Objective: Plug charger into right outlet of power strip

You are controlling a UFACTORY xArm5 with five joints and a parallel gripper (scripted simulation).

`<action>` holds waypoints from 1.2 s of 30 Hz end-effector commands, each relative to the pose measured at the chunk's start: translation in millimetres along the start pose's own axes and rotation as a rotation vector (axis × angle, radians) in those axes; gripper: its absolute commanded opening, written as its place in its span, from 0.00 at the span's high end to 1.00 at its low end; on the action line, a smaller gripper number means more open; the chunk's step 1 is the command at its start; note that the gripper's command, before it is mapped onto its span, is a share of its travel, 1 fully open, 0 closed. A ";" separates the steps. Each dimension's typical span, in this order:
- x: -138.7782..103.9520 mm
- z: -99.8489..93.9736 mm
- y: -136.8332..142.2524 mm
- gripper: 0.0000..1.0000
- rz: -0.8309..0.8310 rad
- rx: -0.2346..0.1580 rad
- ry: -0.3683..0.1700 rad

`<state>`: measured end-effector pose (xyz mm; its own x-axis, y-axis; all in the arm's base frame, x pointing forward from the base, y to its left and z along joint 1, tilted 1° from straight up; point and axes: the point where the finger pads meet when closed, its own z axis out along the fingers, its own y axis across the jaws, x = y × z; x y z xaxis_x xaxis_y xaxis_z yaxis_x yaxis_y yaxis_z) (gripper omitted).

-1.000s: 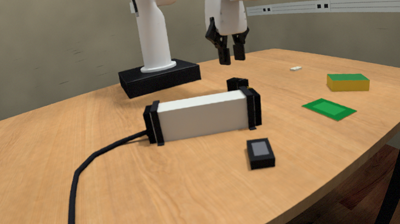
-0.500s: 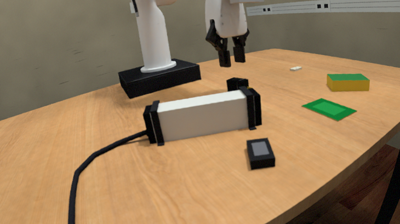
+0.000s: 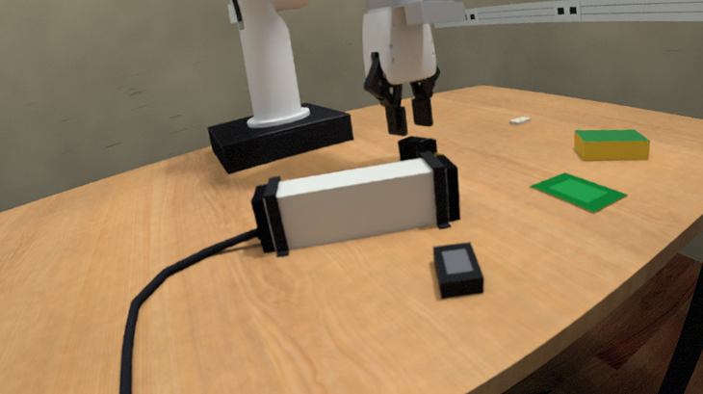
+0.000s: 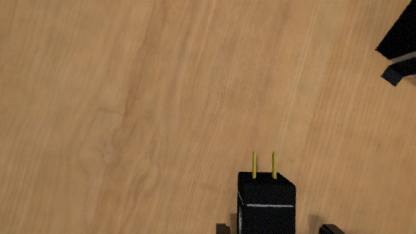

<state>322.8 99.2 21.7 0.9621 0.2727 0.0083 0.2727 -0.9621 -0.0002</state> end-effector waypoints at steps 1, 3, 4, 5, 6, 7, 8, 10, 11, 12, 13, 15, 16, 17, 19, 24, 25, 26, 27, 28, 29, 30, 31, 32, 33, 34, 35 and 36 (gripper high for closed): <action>1.8 9.7 0.0 0.47 0.000 0.000 0.004; 1.8 14.7 0.0 0.47 0.000 0.000 0.004; 1.9 17.1 0.0 0.47 0.000 0.000 0.004; 1.9 19.5 0.0 0.47 0.000 0.000 0.004; 1.9 21.9 0.0 0.47 0.000 0.000 0.004; 1.9 21.9 0.0 0.47 0.000 0.000 0.004; 1.9 21.9 0.0 0.47 0.000 0.000 0.004; 2.0 26.4 0.1 0.47 0.000 0.000 0.004; 2.0 28.5 0.1 0.47 0.000 0.000 0.004; 2.0 30.5 0.1 0.47 0.000 0.000 0.004; 2.0 32.5 0.1 0.47 0.000 0.000 0.004; 2.1 36.1 0.1 0.47 0.000 0.000 0.004; 2.1 37.7 0.1 0.47 0.000 0.000 0.004; 2.1 39.2 0.1 0.47 0.000 0.000 0.004; 2.1 41.9 0.1 0.47 0.000 0.000 0.004; 2.2 45.7 0.1 0.47 0.000 0.000 0.004; 2.2 45.7 0.1 0.47 0.000 0.000 0.004; 2.2 46.4 0.1 0.47 0.000 0.000 0.004; 2.2 47.0 0.2 0.47 0.000 0.000 0.004; 2.2 47.4 0.2 0.47 0.000 0.000 0.004; 2.2 47.8 0.2 0.47 0.000 0.000 0.004; 2.2 48.0 0.2 0.47 0.000 0.000 0.004; 2.2 48.2 0.2 0.47 0.000 0.000 0.004; 2.2 48.3 0.2 0.47 0.000 0.000 0.004; 2.2 48.4 0.2 0.47 0.000 0.000 0.004; 2.2 48.4 0.2 0.47 0.000 0.000 0.004; 2.2 48.4 0.2 0.47 0.000 0.000 0.004; 2.2 48.4 0.2 0.47 0.000 0.000 0.004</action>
<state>324.2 99.4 -27.2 0.9621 0.2727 0.0089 0.2727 -0.9621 -0.0002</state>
